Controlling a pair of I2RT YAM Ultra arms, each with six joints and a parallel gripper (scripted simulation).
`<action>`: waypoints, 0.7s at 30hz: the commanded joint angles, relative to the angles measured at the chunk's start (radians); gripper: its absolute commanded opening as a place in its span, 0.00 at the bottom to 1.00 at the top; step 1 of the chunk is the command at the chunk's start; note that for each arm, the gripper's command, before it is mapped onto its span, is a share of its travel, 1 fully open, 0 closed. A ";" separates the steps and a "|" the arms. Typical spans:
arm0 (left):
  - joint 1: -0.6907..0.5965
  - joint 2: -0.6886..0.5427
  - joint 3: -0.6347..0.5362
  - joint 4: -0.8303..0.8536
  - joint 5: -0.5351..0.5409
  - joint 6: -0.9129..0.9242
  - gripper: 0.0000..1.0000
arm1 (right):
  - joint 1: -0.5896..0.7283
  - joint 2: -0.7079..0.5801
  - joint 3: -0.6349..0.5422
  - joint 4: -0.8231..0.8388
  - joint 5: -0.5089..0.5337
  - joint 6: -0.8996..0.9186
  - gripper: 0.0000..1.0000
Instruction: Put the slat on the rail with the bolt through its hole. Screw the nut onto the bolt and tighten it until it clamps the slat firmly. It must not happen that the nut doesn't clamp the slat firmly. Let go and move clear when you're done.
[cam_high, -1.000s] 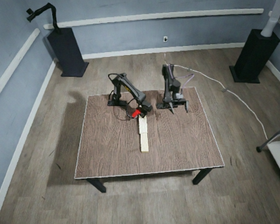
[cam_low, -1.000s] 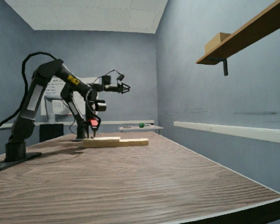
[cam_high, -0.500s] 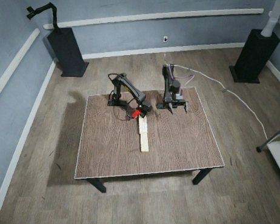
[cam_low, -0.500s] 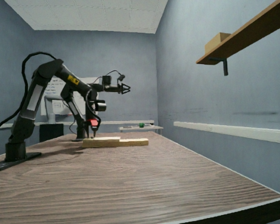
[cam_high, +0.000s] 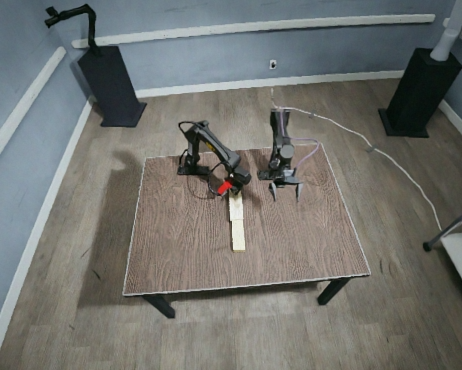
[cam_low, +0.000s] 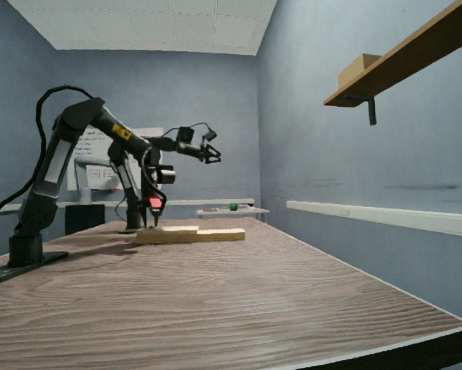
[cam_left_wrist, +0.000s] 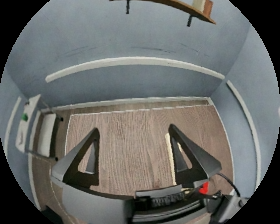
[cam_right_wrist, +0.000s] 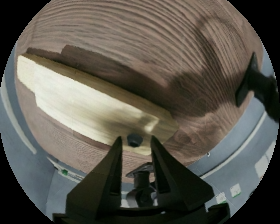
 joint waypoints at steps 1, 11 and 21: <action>-0.029 0.032 0.057 -0.047 0.009 -0.036 1.00 | 0.000 -0.006 0.004 0.000 0.000 0.000 0.34; -0.102 0.130 0.124 -0.175 0.011 -0.107 1.00 | 0.000 -0.006 0.004 0.000 0.000 0.000 0.34; -0.161 0.210 0.181 -0.280 0.012 -0.165 1.00 | 0.000 -0.006 0.004 0.000 0.000 0.000 0.34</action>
